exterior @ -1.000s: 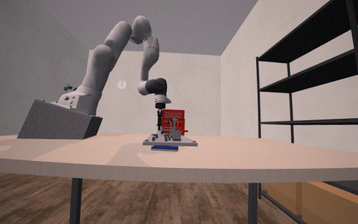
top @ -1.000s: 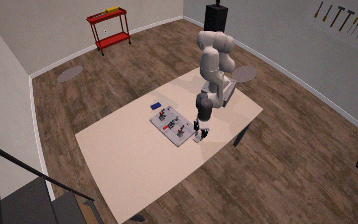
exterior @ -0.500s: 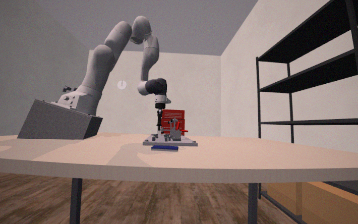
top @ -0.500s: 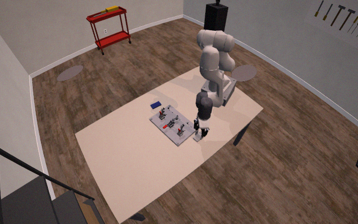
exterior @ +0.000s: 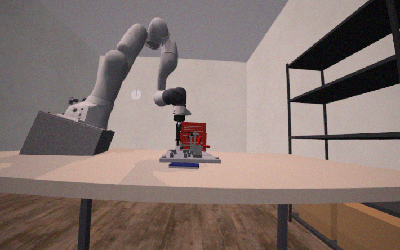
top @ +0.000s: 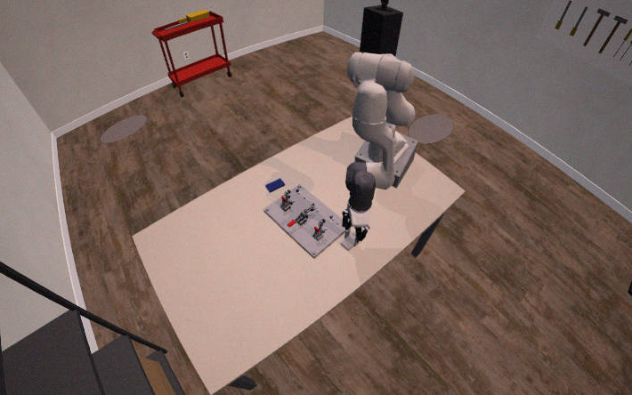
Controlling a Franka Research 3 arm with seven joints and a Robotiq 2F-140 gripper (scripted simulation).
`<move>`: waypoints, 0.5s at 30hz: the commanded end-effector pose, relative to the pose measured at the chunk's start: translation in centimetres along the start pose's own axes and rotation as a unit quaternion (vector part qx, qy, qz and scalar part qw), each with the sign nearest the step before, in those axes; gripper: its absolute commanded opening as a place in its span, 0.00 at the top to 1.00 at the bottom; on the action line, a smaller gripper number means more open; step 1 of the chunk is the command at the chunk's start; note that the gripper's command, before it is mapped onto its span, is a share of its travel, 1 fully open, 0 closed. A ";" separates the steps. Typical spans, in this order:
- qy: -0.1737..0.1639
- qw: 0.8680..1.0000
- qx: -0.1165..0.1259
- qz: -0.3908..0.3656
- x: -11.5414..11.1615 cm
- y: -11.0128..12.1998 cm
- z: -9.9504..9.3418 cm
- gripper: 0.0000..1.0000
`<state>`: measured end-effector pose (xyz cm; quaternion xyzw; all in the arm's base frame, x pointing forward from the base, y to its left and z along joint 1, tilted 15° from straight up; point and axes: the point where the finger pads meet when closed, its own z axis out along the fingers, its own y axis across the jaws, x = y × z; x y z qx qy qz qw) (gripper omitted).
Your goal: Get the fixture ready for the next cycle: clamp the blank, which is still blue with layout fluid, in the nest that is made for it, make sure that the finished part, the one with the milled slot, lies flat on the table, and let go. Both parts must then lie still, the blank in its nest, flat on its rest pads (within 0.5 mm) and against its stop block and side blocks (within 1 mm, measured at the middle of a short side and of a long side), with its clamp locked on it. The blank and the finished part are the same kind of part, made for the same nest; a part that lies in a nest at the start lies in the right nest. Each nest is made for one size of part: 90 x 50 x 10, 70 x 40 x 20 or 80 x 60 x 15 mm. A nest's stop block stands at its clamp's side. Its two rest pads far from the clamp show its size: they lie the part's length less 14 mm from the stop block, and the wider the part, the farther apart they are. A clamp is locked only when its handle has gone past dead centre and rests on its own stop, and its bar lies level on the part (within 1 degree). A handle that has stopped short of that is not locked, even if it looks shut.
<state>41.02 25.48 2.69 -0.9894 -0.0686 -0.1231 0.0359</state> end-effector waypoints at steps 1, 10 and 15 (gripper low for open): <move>0.000 1.000 0.001 -0.001 -0.1 -0.1 0.0 1.00; 0.000 1.000 0.001 -0.001 -0.1 -0.1 0.2 1.00; 0.000 1.000 0.000 -0.001 -0.1 0.0 0.5 1.00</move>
